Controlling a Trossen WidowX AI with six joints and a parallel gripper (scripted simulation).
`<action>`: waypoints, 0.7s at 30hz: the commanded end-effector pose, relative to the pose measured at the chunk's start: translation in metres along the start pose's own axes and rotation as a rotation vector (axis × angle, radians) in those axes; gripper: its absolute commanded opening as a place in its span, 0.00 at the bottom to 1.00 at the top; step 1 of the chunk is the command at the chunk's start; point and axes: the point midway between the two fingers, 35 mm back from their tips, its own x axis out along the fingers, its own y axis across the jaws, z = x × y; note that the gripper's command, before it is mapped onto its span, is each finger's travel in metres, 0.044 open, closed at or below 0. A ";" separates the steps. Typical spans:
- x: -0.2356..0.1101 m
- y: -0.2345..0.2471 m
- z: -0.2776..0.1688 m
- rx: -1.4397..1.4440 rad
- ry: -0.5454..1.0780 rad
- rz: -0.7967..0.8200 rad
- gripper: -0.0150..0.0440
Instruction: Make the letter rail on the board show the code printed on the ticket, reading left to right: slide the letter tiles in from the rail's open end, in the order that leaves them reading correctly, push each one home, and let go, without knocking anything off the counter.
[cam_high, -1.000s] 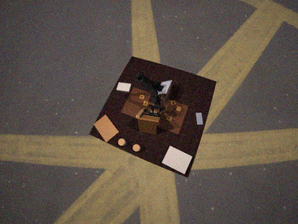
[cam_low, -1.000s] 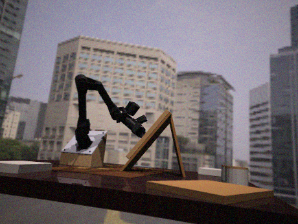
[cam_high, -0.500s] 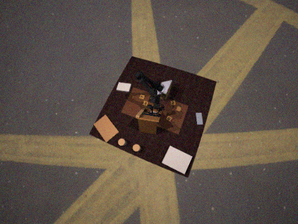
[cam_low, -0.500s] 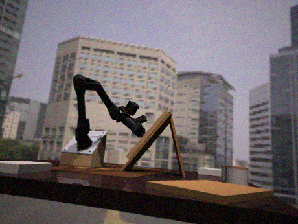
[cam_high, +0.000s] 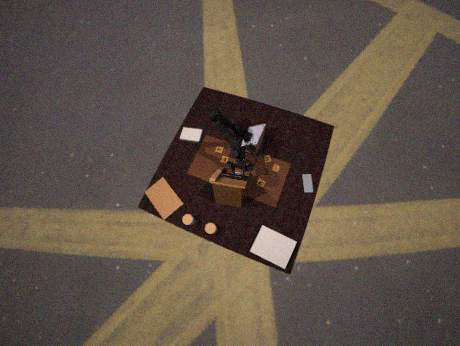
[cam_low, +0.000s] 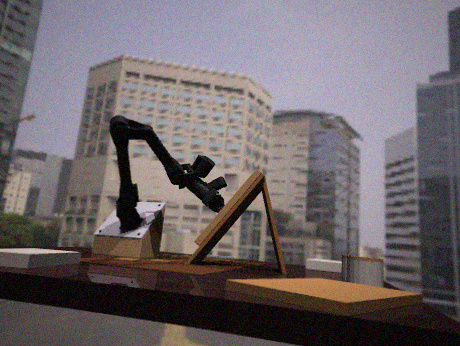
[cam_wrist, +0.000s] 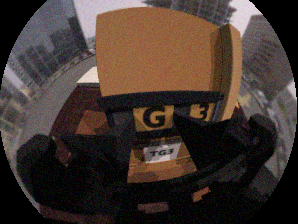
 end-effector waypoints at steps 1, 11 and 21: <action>0.000 -0.003 -0.001 -0.005 0.002 0.003 0.25; 0.000 -0.009 -0.001 -0.005 0.002 0.003 0.25; 0.000 -0.016 -0.001 -0.006 0.002 0.003 0.25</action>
